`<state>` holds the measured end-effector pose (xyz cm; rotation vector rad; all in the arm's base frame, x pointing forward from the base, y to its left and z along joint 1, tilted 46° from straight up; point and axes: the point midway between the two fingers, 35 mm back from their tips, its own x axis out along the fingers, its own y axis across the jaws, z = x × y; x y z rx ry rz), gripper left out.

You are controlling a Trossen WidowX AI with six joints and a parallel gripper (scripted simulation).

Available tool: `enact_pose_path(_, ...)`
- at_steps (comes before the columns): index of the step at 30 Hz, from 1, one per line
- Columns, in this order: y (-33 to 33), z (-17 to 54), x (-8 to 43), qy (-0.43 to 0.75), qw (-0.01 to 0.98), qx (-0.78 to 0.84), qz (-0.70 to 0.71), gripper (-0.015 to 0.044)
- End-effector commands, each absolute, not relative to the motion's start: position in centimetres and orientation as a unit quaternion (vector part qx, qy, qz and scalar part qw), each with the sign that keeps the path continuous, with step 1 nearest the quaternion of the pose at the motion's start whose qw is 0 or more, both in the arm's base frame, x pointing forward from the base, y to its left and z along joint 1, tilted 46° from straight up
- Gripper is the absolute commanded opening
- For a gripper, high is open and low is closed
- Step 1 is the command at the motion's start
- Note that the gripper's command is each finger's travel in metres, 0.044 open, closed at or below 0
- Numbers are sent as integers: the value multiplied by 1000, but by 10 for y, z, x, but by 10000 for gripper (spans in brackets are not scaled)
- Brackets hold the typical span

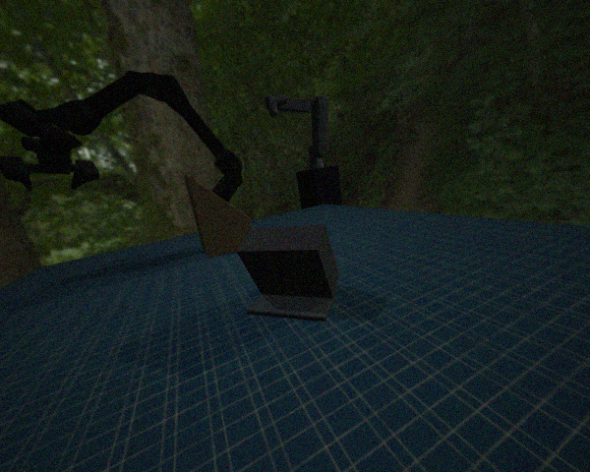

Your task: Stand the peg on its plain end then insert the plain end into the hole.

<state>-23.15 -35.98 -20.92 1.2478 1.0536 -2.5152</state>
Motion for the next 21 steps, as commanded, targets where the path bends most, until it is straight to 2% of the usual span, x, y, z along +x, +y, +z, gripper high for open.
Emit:
enact_pose_path(1,-375,-202,-194,369,123,427,-817,440)
enact_pose_path(10,-396,-181,-98,414,242,451,-753,440)
enact_pose_path(21,-389,-150,54,449,392,486,-640,440)
